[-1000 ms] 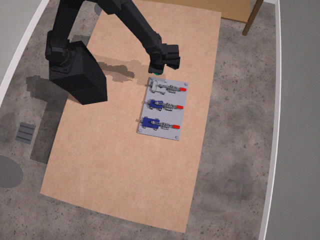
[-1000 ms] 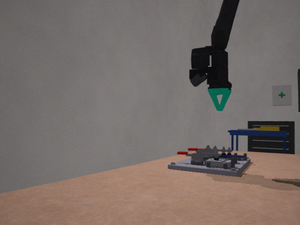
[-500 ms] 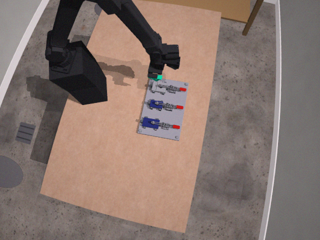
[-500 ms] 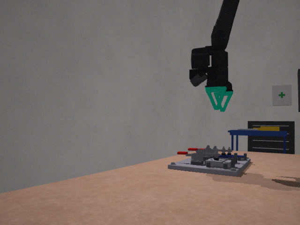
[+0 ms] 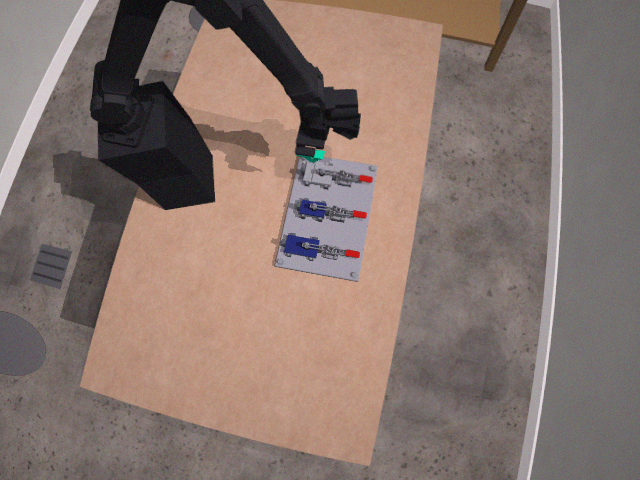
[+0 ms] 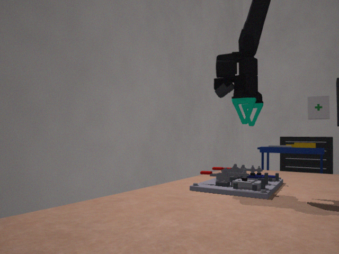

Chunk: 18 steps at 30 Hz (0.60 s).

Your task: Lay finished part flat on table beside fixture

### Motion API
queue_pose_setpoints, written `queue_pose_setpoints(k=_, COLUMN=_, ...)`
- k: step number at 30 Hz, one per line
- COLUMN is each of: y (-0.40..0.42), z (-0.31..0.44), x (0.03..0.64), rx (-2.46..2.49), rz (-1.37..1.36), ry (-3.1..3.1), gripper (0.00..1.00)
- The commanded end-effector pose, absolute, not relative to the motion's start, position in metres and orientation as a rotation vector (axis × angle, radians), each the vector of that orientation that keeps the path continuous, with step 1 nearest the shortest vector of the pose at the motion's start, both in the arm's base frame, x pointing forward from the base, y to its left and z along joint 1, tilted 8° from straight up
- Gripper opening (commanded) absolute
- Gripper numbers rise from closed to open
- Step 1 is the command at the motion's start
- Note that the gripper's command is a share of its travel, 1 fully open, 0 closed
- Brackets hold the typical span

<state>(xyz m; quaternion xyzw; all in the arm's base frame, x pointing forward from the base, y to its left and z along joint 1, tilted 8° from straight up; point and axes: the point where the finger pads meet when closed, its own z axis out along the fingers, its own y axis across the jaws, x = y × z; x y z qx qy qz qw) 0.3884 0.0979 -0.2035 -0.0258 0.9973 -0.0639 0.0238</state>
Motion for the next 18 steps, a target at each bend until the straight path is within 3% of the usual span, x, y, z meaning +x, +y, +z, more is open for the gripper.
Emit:
queue_pose_setpoints(k=1, y=0.1043, z=-0.1973, x=0.3885, rx=-0.093, rz=-0.190, ry=3.079, gripper=0.92)
queue_pose_setpoints(k=18, y=0.1043, z=-0.1958, x=0.3884, rx=-0.094, rz=-0.189, ry=3.076, gripper=0.92)
